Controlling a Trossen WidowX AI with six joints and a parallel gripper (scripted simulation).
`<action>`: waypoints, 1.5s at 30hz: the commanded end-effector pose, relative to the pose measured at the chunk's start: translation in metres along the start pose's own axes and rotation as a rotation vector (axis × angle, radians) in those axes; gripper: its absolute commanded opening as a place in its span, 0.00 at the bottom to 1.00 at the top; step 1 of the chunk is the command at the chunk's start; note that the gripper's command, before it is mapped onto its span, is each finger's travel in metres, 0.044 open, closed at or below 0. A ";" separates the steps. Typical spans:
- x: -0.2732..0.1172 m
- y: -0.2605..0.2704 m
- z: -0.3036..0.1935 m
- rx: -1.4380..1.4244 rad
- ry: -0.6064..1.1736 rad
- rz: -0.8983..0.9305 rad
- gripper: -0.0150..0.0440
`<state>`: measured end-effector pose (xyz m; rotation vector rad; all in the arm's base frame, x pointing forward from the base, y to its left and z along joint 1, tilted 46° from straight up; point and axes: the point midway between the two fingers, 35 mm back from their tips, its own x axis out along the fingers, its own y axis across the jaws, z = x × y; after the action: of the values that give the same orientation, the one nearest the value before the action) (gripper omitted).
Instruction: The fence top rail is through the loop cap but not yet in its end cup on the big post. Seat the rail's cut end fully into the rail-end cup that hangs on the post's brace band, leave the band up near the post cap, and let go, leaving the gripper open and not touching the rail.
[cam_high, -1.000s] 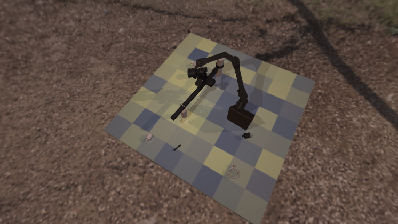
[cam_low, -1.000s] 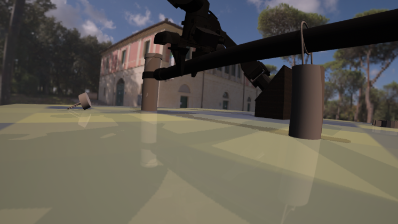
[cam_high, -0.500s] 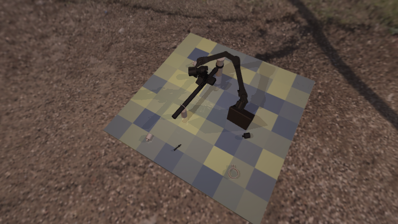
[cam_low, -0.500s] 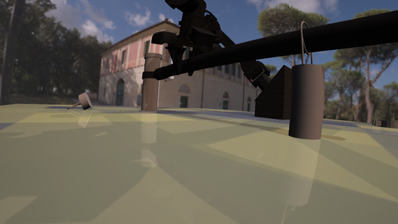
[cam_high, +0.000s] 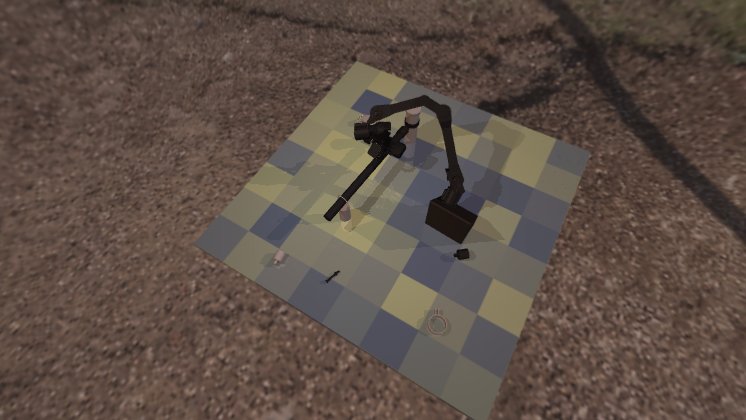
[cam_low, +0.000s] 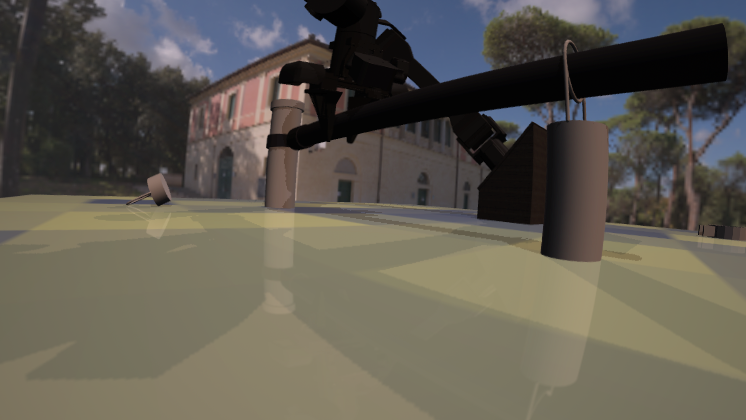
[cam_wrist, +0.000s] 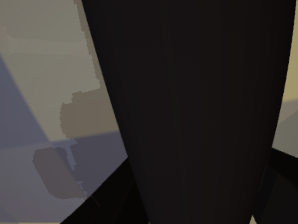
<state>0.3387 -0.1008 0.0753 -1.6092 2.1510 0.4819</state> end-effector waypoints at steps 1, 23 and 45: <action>-0.003 -0.002 -0.009 0.020 0.003 -0.021 0.25; 0.002 0.000 -0.007 0.001 0.001 -0.002 0.48; -0.061 0.005 0.018 -0.102 -0.025 -0.090 1.00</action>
<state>0.3505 -0.0488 0.0839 -1.7258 2.0903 0.5851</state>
